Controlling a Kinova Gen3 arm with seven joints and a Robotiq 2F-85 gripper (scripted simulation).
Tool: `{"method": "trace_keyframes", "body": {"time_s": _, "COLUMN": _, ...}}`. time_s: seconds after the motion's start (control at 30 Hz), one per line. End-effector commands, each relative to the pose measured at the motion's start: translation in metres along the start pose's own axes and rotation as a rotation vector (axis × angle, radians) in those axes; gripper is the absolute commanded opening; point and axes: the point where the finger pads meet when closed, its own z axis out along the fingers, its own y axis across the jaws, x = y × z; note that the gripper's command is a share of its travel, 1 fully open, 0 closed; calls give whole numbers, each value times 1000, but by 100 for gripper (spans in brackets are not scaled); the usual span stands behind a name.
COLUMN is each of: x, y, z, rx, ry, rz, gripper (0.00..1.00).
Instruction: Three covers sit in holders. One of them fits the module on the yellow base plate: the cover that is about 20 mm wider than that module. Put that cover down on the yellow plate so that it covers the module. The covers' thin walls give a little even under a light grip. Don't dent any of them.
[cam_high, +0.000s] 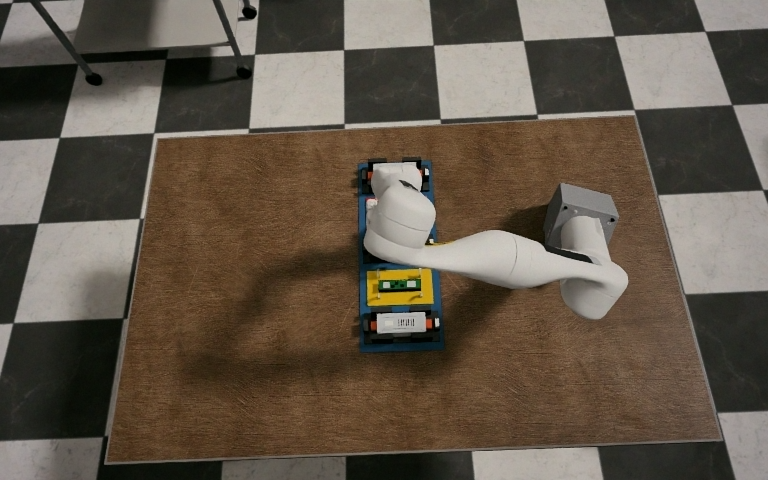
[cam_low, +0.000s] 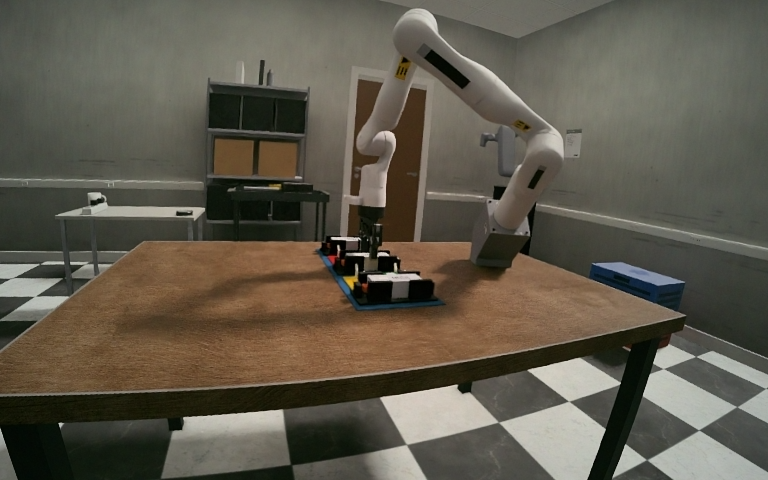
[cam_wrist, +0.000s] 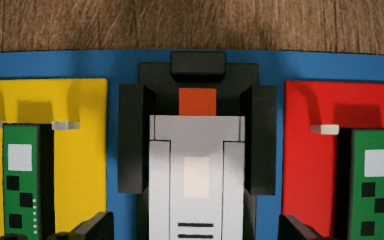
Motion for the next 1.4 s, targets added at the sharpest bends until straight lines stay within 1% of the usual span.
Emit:
{"method": "trace_keyframes", "body": {"time_s": 0.0, "x": 0, "y": 0, "z": 3, "rx": -1, "ry": 2, "rz": 0, "gripper": 100}}
{"method": "trace_keyframes", "body": {"time_s": 0.3, "x": 0, "y": 0, "z": 5, "rx": -1, "ry": 2, "rz": 0, "gripper": 100}}
{"method": "trace_keyframes", "body": {"time_s": 0.63, "x": 0, "y": 0, "z": 15, "rx": -1, "ry": 2, "rz": 0, "gripper": 100}}
{"method": "trace_keyframes", "body": {"time_s": 0.87, "x": 0, "y": 0, "z": 15, "rx": -1, "ry": 2, "rz": 0, "gripper": 100}}
{"method": "trace_keyframes", "body": {"time_s": 0.9, "x": 0, "y": 0, "z": 15, "rx": -1, "ry": 2, "rz": 0, "gripper": 70}}
{"method": "trace_keyframes", "body": {"time_s": 1.37, "x": 0, "y": 0, "z": 15, "rx": -1, "ry": 2, "rz": 0, "gripper": 70}}
